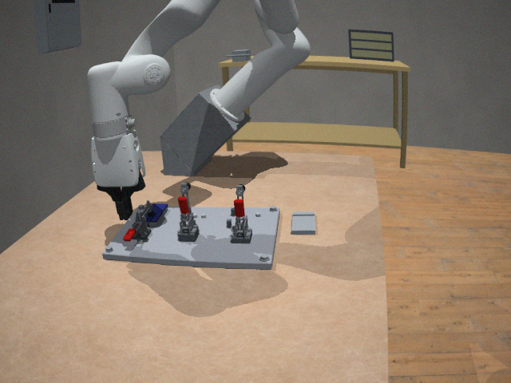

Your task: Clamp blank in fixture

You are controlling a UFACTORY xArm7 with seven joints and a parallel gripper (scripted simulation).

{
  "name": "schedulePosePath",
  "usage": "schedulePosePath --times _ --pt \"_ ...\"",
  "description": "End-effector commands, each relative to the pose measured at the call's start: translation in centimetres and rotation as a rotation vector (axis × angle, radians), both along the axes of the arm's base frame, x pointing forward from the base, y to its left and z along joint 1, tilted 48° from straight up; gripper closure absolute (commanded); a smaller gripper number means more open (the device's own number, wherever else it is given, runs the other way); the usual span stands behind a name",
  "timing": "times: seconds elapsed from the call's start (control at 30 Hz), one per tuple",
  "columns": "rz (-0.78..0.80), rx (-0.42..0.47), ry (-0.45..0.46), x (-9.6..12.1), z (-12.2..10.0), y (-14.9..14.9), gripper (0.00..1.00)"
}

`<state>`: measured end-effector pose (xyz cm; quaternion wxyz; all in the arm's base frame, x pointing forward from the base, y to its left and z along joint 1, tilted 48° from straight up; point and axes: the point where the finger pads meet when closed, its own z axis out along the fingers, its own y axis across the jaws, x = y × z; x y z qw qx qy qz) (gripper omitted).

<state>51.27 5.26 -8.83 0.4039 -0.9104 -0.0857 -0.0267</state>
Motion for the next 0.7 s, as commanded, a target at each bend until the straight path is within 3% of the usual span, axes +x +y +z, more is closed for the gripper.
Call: schedulePosePath --times 0.0,0.5,0.53,0.67 --pt "-0.004 -0.003 -0.003 0.2 1.1 -1.3 1.00" --pt "-0.004 -0.003 -0.003 0.2 2.4 -2.8 1.00" --pt "-0.004 -0.003 -0.003 0.2 2.4 -2.8 0.00" --pt "-0.004 -0.003 -0.003 0.2 2.4 -2.8 0.00"
